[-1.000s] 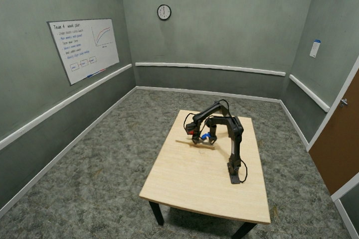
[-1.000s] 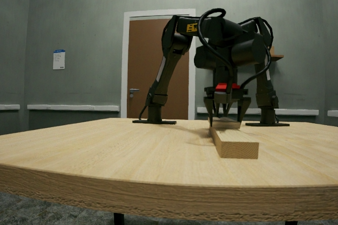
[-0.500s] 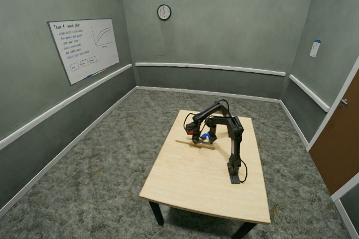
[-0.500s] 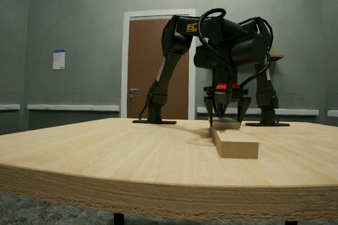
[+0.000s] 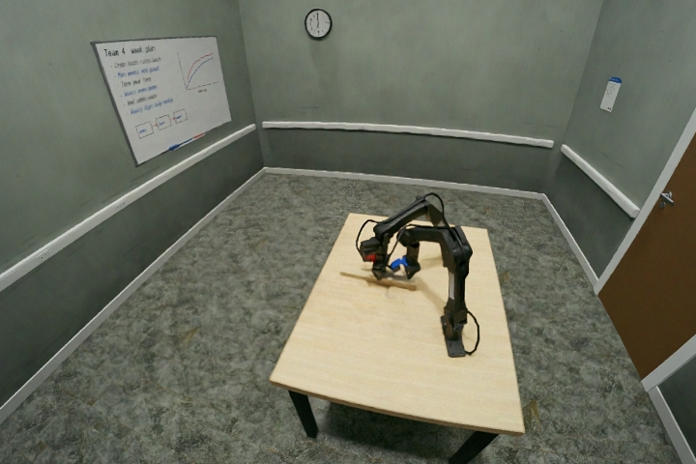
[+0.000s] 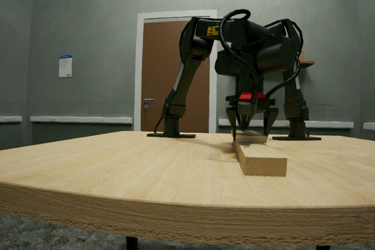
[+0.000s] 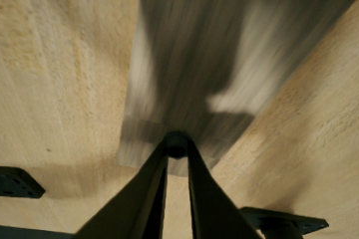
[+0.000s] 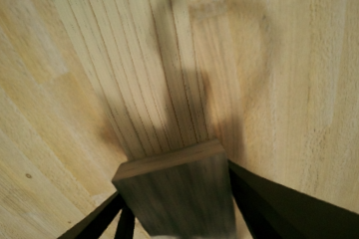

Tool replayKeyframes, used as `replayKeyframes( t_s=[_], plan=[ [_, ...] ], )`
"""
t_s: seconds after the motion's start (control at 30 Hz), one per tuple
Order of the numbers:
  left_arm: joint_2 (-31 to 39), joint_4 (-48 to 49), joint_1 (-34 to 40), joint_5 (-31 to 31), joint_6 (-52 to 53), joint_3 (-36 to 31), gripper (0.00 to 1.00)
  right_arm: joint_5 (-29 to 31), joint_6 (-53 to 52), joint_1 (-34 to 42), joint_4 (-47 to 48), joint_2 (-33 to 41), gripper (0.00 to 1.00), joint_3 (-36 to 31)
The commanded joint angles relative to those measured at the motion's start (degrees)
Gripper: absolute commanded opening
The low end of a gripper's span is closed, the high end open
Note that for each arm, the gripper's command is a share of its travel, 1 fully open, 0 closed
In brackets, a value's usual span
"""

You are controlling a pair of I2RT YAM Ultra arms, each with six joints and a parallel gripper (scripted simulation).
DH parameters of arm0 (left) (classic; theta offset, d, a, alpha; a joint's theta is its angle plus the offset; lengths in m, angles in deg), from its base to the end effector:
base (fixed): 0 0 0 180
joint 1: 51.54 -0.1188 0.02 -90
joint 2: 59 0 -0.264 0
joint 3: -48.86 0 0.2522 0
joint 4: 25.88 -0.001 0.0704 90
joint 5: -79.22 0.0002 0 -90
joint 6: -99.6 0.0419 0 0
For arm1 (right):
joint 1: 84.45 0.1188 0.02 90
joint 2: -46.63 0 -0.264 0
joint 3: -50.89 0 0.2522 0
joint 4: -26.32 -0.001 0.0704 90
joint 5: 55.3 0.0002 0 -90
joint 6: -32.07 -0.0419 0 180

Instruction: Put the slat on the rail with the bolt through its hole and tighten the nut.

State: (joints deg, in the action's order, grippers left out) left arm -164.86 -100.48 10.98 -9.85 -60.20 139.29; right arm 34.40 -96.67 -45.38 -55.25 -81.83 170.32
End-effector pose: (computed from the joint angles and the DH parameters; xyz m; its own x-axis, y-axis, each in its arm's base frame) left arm 0.1549 -0.2971 0.1934 -0.9918 -0.1267 0.0154 -0.1268 0.9919 -0.0051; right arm 0.3345 0.2732 0.1736 -0.9999 -0.0057 0.0114 -0.0057 1.0000 -0.0025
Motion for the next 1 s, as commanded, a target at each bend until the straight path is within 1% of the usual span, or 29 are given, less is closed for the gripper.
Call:
replayKeyframes(
  t_s=[0.0, 0.33, 0.47, 0.97],
  plan=[
    [0.3, -1.2, 0.0, -0.6, 0.0, 0.2, 0.12, 0.2, 0.1, 0.0, 0.0, 0.7, 0.72, 0.3],
    [0.3, -1.2, 0.0, -0.6, 0.0, 0.2, 0.12, 0.2, 0.1, 0.0, 0.0, 0.7, 0.72, 0.3],
    [0.3, -1.4, 0.0, -0.8, 1.6, 0.2, 0.12, 0.2, 0.1, 0.0, 0.0, 0.7, 0.72, 0.3],
    [0.9, -1.0, 0.2, -1.5, 34.6, -0.6, 0.12, 0.2, 0.1, 0.0, 0.0, 0.7, 0.72, 0.3]
  ],
)
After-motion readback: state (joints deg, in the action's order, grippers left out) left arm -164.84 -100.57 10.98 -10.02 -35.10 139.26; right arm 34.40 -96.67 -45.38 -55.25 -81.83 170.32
